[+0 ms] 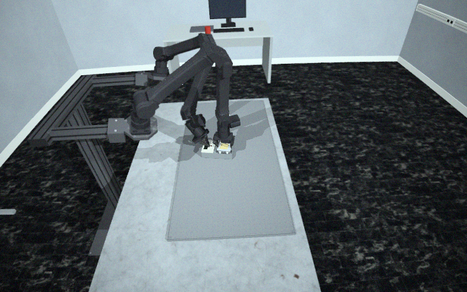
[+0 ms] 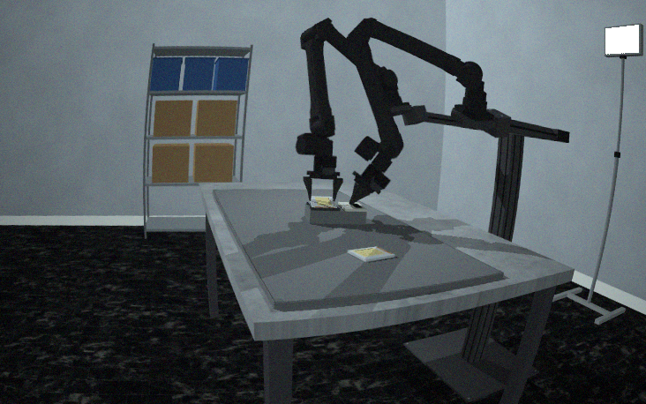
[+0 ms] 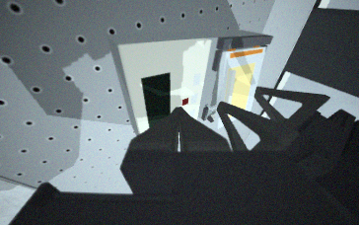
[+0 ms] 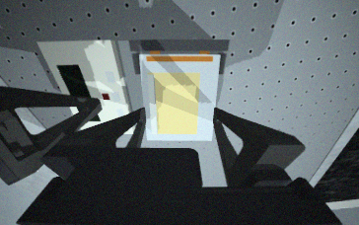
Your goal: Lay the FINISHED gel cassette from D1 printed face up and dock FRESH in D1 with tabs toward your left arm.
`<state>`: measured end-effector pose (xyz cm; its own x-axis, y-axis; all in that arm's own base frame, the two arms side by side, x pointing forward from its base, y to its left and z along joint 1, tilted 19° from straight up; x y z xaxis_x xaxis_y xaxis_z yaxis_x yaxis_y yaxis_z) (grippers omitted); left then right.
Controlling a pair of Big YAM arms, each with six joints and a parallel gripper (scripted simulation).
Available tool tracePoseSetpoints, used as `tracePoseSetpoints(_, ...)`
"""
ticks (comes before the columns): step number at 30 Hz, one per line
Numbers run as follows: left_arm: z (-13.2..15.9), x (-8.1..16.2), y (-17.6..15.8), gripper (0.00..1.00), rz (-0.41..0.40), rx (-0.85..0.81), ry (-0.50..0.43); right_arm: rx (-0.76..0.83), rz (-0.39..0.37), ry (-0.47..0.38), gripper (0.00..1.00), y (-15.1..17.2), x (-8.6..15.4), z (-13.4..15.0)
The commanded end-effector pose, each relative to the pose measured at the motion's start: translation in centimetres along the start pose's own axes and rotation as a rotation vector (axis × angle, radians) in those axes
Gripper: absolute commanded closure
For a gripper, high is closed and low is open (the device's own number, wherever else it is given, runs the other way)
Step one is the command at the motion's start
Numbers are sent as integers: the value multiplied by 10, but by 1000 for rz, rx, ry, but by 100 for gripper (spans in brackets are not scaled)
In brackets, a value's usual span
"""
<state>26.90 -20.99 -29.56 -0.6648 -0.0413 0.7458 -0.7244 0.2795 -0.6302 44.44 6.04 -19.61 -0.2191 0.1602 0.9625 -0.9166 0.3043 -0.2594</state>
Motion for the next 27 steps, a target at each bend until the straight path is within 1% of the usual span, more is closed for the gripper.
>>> tracePoseSetpoints(1,-24,-26,58,100,-129,-33,-63,4,5,-15,100,-2,-4,-13)
tracePoseSetpoints(27,-24,-26,58,100,-129,-33,-63,6,6,-27,100,-1,-7,-14)
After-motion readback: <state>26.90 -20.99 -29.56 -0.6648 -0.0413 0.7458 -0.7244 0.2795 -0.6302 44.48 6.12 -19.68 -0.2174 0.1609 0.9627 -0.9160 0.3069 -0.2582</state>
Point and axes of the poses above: on each arm, the point where the finger pads meet when closed, its own x axis back along the fingers, its own y axis across the jaws, z = x × y, the point moved 9 cm from there along x, back along the fingers, and after that the axes turned 1 degree about x, right-handed, at the moved point
